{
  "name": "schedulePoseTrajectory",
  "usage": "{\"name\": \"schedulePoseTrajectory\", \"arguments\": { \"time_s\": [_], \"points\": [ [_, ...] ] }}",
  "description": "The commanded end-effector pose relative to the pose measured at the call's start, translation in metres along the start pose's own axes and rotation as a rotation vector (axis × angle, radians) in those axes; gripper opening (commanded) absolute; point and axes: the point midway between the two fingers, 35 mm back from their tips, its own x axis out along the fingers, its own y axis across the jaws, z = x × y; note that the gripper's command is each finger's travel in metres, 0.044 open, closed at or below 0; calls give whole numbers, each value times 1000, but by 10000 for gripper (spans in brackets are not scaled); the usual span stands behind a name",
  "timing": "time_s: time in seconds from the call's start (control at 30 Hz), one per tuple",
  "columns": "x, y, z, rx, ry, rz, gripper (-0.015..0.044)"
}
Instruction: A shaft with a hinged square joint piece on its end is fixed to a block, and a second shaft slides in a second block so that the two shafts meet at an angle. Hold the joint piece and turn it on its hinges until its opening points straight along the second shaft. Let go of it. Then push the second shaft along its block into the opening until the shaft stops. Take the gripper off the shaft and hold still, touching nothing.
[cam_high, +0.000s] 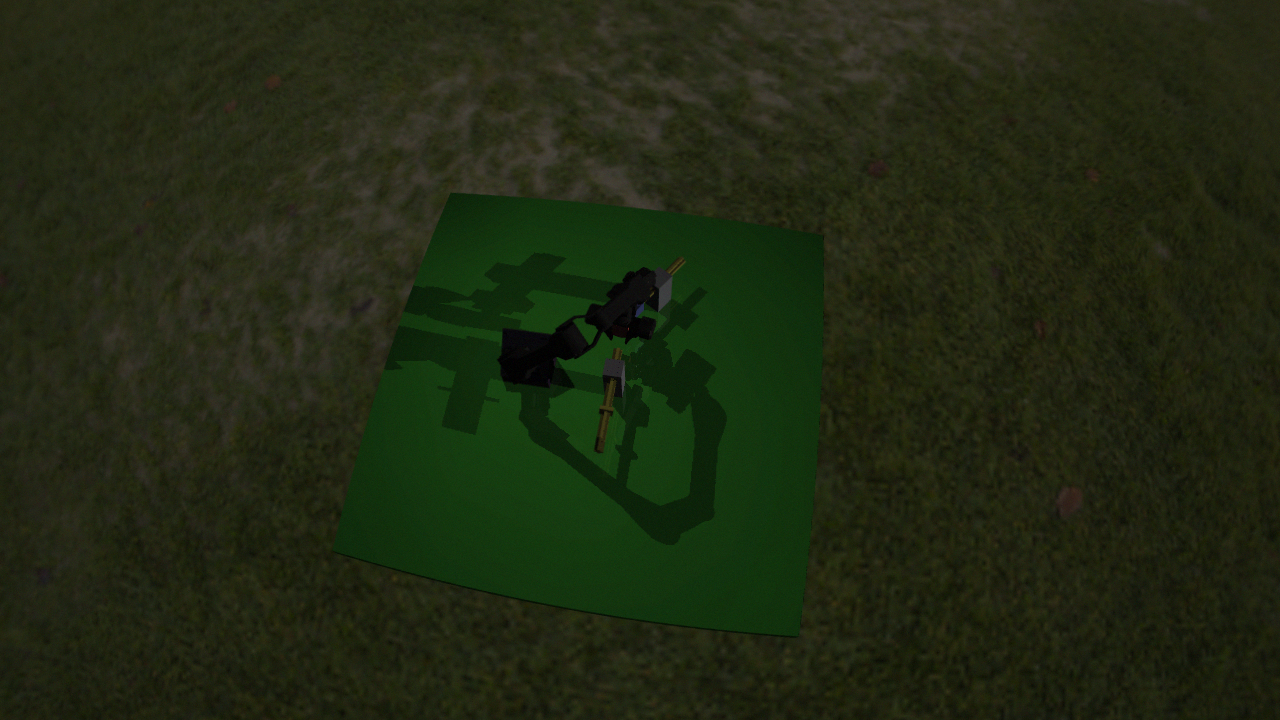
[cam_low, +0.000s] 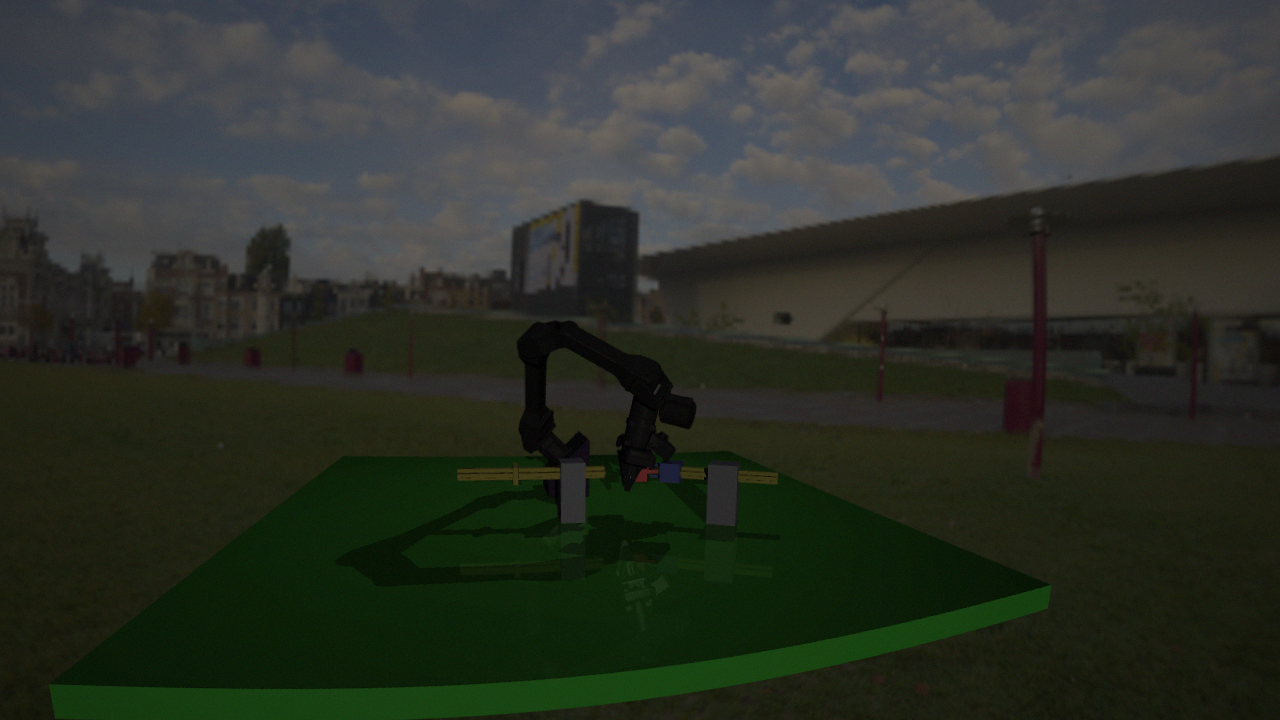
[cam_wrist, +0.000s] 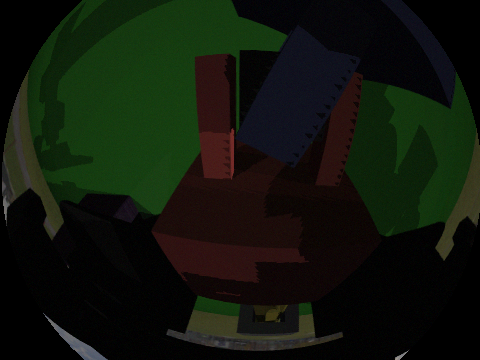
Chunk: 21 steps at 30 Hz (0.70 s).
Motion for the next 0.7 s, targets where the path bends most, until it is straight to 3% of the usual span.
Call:
{"name": "schedulePoseTrajectory", "arguments": {
  "time_s": [0.0,0.3,0.67],
  "points": [
    [0,0,0,0,0,0,199],
    [0,0,0,0,0,0,436],
    [0,0,0,0,0,0,440]
  ]
}}
